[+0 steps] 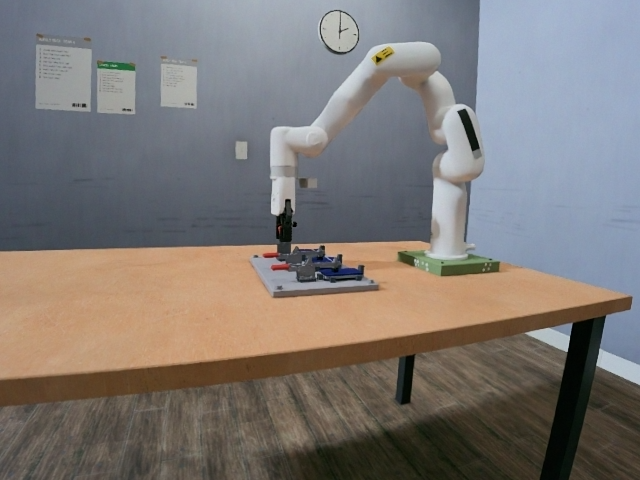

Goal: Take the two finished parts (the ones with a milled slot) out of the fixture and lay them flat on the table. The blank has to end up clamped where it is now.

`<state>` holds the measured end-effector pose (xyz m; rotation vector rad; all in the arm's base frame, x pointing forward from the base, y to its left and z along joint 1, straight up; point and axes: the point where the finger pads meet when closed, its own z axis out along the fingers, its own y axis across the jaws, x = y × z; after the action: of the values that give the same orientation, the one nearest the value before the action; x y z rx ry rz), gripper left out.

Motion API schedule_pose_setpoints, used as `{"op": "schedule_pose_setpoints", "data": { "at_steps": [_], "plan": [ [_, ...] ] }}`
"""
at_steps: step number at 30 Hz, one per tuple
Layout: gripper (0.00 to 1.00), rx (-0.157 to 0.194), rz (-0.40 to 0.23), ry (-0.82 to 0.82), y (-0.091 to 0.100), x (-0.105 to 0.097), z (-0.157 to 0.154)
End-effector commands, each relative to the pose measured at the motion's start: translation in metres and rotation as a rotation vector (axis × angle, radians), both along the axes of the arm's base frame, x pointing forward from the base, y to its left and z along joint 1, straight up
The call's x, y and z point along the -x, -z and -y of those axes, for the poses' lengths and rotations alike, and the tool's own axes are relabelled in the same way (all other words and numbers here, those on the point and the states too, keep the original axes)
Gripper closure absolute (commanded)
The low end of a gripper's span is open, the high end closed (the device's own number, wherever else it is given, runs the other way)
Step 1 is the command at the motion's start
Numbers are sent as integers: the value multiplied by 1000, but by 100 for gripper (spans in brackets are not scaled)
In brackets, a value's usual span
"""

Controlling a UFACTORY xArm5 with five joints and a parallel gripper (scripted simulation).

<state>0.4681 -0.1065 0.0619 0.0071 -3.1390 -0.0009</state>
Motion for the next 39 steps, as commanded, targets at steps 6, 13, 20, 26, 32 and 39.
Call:
{"op": "schedule_pose_setpoints", "data": {
  "at_steps": [6,13,20,26,32,39],
  "plan": [
    [52,2,10,-2,-3,-3,0],
    [52,2,9,-2,-3,-3,0],
    [52,2,9,-2,-3,-3,0],
    [52,2,8,-2,-3,-3,0],
    [52,2,8,-2,-7,-3,0],
    [52,2,8,-2,-19,-3,0]
  ]
}}
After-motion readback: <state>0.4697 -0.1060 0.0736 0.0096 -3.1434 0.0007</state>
